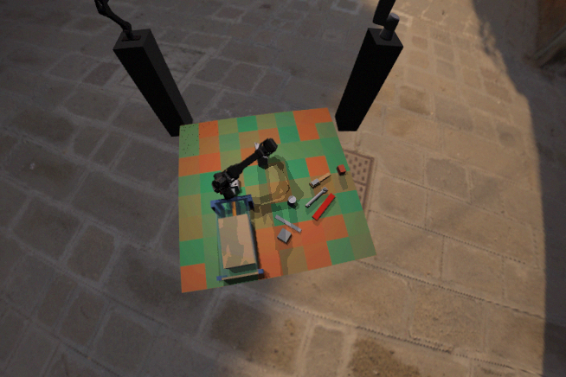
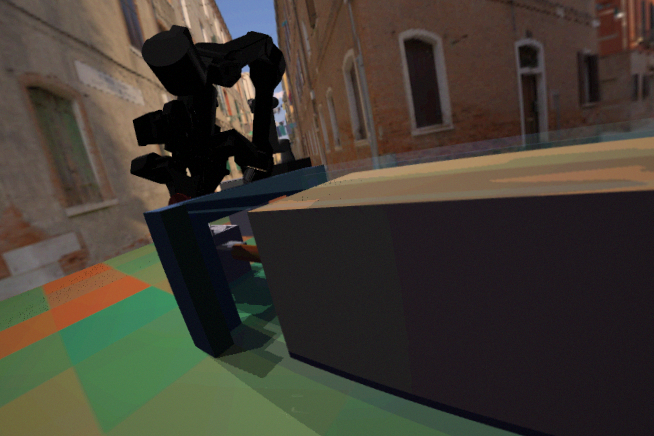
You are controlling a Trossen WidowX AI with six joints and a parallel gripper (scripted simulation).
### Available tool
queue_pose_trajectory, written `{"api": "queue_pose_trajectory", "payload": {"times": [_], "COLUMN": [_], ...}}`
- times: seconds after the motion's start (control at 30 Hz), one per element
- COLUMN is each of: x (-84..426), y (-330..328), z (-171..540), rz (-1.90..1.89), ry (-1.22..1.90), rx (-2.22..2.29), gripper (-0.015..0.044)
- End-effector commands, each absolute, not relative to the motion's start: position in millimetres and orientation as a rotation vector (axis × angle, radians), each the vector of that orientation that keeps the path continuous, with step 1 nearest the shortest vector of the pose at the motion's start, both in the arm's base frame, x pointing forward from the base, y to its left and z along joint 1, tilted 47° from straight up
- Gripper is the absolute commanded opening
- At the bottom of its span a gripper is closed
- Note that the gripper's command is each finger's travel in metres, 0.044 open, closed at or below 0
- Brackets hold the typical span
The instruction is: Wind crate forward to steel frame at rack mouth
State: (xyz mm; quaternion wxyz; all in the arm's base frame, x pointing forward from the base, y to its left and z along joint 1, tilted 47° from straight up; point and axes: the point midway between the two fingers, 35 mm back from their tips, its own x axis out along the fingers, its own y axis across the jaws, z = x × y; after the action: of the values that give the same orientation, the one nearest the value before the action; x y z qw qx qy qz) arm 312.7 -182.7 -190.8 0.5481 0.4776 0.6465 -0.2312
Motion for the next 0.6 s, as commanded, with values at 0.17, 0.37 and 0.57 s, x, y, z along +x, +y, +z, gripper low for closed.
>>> {"api": "queue_pose_trajectory", "payload": {"times": [0.17, 0.37, 0.57], "x": [314.9, 315.6, 315.5], "y": [-161.7, -155.4, -149.1], "z": [-179.1, -173.1, -167.0], "rz": [-0.521, -0.520, -0.520], "ry": [1.550, 1.551, 1.551], "rx": [1.158, 1.158, 1.159], "gripper": [0.0000, 0.0000, 0.0000]}}
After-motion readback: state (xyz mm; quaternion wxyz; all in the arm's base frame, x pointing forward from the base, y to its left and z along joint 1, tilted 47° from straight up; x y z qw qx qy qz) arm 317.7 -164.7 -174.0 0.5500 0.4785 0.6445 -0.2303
